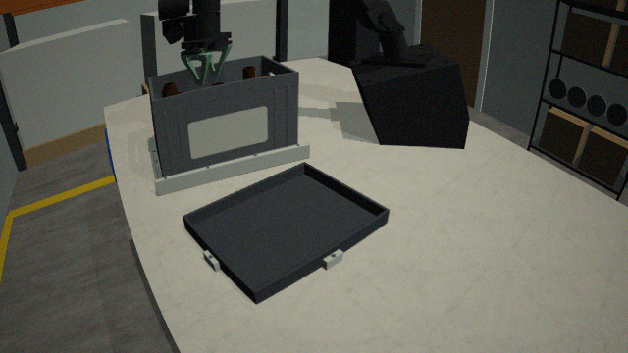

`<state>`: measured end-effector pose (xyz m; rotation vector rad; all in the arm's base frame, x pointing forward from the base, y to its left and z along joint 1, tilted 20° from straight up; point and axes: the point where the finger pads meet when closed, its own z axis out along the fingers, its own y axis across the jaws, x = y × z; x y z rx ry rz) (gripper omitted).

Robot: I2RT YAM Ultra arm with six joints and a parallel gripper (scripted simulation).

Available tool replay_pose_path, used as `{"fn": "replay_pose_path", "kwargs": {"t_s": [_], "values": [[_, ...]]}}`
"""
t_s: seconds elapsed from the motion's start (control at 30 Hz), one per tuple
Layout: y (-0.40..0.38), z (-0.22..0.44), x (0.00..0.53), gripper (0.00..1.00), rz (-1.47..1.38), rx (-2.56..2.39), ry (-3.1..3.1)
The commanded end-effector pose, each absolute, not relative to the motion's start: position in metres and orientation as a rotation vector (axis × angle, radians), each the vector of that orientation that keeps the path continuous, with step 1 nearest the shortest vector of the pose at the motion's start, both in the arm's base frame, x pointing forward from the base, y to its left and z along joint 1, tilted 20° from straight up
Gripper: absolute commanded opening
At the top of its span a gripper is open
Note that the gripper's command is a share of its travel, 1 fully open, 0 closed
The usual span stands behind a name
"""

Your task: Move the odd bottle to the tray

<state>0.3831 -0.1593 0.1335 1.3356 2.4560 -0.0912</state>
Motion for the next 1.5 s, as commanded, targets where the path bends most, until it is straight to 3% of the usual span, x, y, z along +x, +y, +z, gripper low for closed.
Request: {"fn": "replay_pose_path", "kwargs": {"t_s": [0.0, 1.47], "values": [[-0.162, 0.147, 0.387, 0.61, -0.085, 1.315, 2.413], [-0.143, 0.211, 0.367, 0.61, -0.085, 1.312, 2.416]]}}
